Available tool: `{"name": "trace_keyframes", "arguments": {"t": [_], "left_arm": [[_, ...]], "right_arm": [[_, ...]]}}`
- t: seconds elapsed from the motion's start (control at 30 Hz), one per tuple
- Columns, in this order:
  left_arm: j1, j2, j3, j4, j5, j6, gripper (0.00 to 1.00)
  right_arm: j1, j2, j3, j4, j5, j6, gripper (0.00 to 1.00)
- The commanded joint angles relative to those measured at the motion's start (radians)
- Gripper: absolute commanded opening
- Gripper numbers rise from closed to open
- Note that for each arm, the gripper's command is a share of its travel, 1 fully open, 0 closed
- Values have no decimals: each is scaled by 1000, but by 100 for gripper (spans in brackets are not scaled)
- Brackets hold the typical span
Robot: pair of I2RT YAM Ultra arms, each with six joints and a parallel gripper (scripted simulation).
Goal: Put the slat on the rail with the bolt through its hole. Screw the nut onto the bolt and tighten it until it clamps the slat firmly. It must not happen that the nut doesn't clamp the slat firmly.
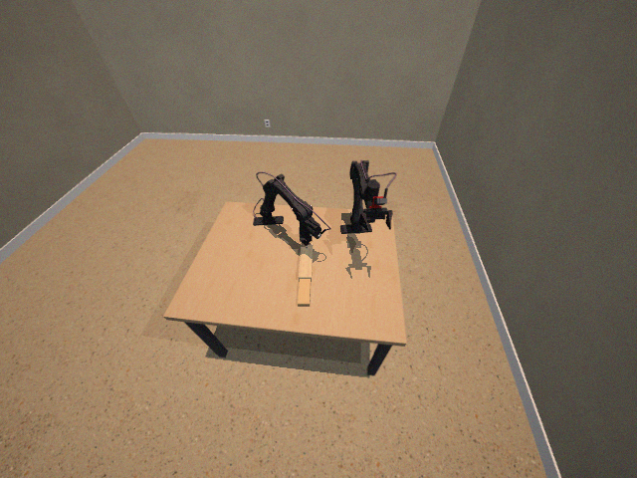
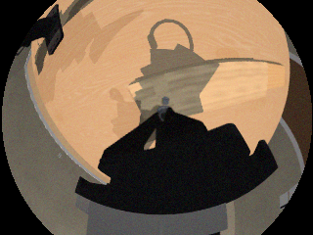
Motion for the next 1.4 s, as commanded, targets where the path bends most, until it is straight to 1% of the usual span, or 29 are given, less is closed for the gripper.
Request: {"name": "trace_keyframes", "arguments": {"t": [0.0,1.37], "left_arm": [[3,-15,1,10,8,5,100],[3,-15,1,10,8,5,100]], "right_arm": [[1,-21,22,-3,-2,2,12],[1,-9,-37,70,-2,2,12]]}}
